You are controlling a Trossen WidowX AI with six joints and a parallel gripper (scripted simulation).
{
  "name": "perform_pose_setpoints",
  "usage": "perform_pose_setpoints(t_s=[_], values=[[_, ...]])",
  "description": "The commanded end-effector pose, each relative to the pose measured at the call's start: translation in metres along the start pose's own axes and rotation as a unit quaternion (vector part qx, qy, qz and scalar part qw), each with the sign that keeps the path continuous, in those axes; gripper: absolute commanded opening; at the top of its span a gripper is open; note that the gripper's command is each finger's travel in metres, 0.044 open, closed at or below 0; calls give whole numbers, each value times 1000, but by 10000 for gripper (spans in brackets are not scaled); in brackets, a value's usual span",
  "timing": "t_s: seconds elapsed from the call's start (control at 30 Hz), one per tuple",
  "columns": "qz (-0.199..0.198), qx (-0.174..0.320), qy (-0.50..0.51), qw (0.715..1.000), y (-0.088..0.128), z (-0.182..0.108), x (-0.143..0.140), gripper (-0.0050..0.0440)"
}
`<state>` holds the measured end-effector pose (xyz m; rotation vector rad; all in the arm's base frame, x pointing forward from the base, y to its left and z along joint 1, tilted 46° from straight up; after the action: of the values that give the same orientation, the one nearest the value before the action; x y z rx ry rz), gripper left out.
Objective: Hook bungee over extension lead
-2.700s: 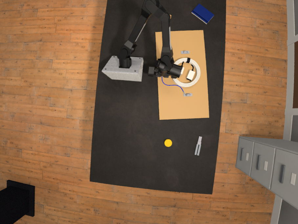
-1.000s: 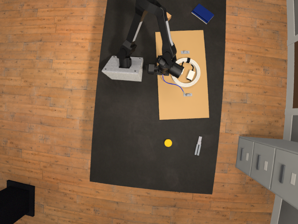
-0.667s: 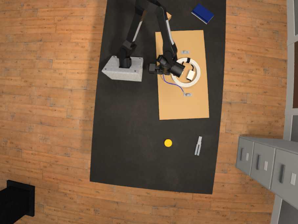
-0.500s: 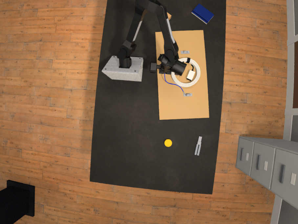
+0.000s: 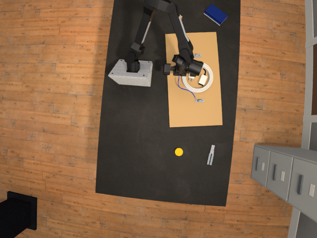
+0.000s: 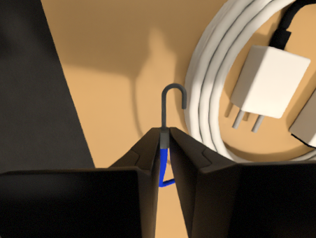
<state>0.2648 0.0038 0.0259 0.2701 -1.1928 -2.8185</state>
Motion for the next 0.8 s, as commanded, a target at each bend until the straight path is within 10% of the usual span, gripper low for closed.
perform_pose_setpoints(t_s=[0.0, 0.77], values=[[-9, 4, 11, 1000, 4, 8, -11, -50], [-18, 5, 28, 999, 5, 38, -45, -50]])
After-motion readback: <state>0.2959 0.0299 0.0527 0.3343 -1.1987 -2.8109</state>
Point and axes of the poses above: the point midway between the two fingers, 35 mm back from their tips, its own y axis back along the fingers, its own x axis across the jaws, z = x × y, the point moved 6 cm from there along y, back along the fingers, and after that the axes turned 9 degrees about y, right-handed, at the moved point
